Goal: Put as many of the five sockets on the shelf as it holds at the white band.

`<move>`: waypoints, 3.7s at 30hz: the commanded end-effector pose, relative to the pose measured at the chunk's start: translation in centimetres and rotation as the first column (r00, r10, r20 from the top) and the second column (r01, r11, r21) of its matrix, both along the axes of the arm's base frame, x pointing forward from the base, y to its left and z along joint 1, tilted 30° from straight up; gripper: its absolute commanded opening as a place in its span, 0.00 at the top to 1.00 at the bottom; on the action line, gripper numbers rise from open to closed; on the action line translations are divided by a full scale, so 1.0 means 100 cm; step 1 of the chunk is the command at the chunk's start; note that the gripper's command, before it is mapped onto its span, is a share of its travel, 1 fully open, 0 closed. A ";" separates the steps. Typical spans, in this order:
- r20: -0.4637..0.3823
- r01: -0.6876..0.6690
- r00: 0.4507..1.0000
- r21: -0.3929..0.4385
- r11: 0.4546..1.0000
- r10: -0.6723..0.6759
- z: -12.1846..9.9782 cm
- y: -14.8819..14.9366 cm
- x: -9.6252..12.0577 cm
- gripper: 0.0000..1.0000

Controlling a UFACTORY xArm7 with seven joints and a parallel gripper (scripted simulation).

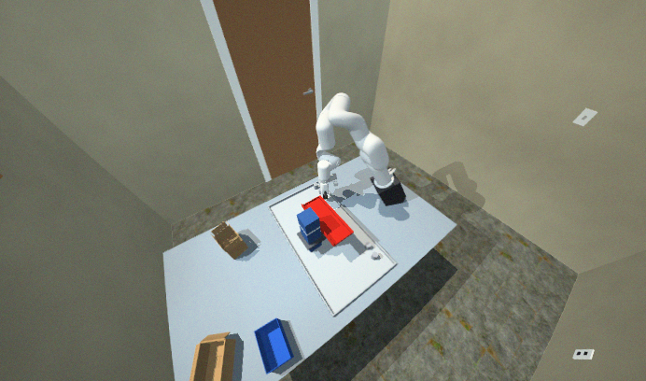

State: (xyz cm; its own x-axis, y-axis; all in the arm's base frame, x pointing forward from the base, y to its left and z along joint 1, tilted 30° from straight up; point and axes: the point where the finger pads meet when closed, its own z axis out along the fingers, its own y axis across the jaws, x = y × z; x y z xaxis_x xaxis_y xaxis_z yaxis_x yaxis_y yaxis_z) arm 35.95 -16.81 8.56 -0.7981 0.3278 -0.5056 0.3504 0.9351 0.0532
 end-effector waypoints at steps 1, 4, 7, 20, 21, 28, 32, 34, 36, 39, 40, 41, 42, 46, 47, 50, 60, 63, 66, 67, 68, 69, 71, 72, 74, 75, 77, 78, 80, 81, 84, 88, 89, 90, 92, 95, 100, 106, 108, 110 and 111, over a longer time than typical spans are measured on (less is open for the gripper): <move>-0.003 -0.002 1.000 0.006 1.000 0.002 0.003 0.000 -0.001 1.00; -0.003 -0.002 1.000 0.006 1.000 0.002 0.005 0.000 -0.001 1.00; -0.004 -0.002 1.000 0.005 1.000 0.002 0.007 0.000 -0.003 1.00; -0.003 -0.002 1.000 0.006 1.000 0.002 0.017 0.002 -0.009 1.00; -0.003 -0.002 1.000 0.006 1.000 0.002 0.018 0.002 -0.009 1.00; -0.003 -0.002 1.000 0.006 1.000 0.002 0.023 0.003 -0.012 1.00; -0.004 -0.002 1.000 0.006 1.000 0.002 0.024 0.003 -0.013 1.00; -0.004 -0.002 1.000 0.005 1.000 0.002 0.024 0.003 -0.013 1.00; -0.004 -0.002 1.000 0.005 1.000 0.002 0.024 0.003 -0.013 1.00; -0.004 -0.002 1.000 0.005 1.000 0.002 0.024 0.003 -0.013 1.00; -0.004 -0.002 1.000 0.005 1.000 0.002 0.024 0.003 -0.013 1.00; -0.004 -0.002 1.000 0.005 1.000 0.002 0.024 0.003 -0.013 1.00; -0.004 -0.002 1.000 0.005 1.000 0.002 0.024 0.003 -0.013 1.00; -0.004 -0.002 1.000 0.005 1.000 0.002 0.024 0.003 -0.013 1.00; -0.004 -0.002 1.000 0.005 1.000 0.002 0.024 0.003 -0.013 1.00; -0.004 -0.002 1.000 0.005 1.000 0.002 0.024 0.003 -0.013 1.00; -0.004 -0.002 1.000 0.005 1.000 0.002 0.027 0.003 -0.016 1.00; -0.004 -0.002 1.000 0.006 1.000 0.002 0.030 0.003 -0.019 1.00; -0.004 -0.002 1.000 0.005 1.000 0.002 0.033 0.003 -0.023 1.00; -0.004 -0.002 1.000 0.005 1.000 0.002 0.034 0.004 -0.025 1.00; -0.004 -0.002 1.000 0.005 1.000 0.002 0.036 0.004 -0.026 1.00; -0.004 -0.002 1.000 0.005 1.000 0.002 0.036 0.004 -0.026 1.00; -0.004 -0.002 1.000 0.005 1.000 0.002 0.037 0.004 -0.028 1.00; -0.004 -0.002 1.000 0.005 1.000 0.002 0.039 0.004 -0.030 1.00; -0.004 -0.002 1.000 0.005 1.000 0.002 0.043 0.004 -0.034 1.00; -0.004 -0.002 1.000 0.005 1.000 0.002 0.045 0.005 -0.036 1.00; -0.004 -0.002 1.000 0.005 1.000 0.002 0.049 0.005 -0.041 1.00; -0.004 -0.002 1.000 0.005 1.000 0.002 0.051 0.005 -0.044 1.00; -0.004 -0.002 1.000 0.005 1.000 0.002 0.056 0.006 -0.049 1.00; -0.004 -0.002 1.000 0.005 1.000 0.002 0.058 0.006 -0.052 1.00; -0.004 -0.002 1.000 0.005 1.000 0.002 0.066 0.006 -0.061 1.00; -0.004 -0.002 1.000 0.005 1.000 0.002 0.072 0.007 -0.068 1.00; -0.004 -0.002 1.000 0.005 1.000 0.002 0.075 0.007 -0.071 1.00; -0.004 -0.002 1.000 0.005 1.000 0.002 0.078 0.008 -0.075 1.00; -0.004 -0.002 1.000 0.005 1.000 0.002 0.084 0.008 -0.082 1.00; -0.004 -0.002 1.000 0.005 1.000 0.002 0.093 0.009 -0.093 1.00; -0.004 -0.002 1.000 0.005 1.000 0.002 0.109 0.010 -0.111 1.00; -0.004 -0.002 1.000 0.005 1.000 0.002 0.122 0.012 -0.126 1.00; -0.004 -0.002 1.000 0.005 1.000 0.002 0.128 0.012 -0.133 1.00; -0.004 -0.002 1.000 0.005 1.000 0.002 0.134 0.013 -0.139 1.00; -0.004 -0.002 1.000 0.005 1.000 0.002 0.136 0.013 -0.142 1.00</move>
State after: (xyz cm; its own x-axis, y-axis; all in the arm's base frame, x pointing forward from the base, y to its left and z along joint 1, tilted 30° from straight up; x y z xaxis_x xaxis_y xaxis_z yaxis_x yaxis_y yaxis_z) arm 24.38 -16.13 20.03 -0.8002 0.3278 -0.5022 0.3477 0.9359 0.0570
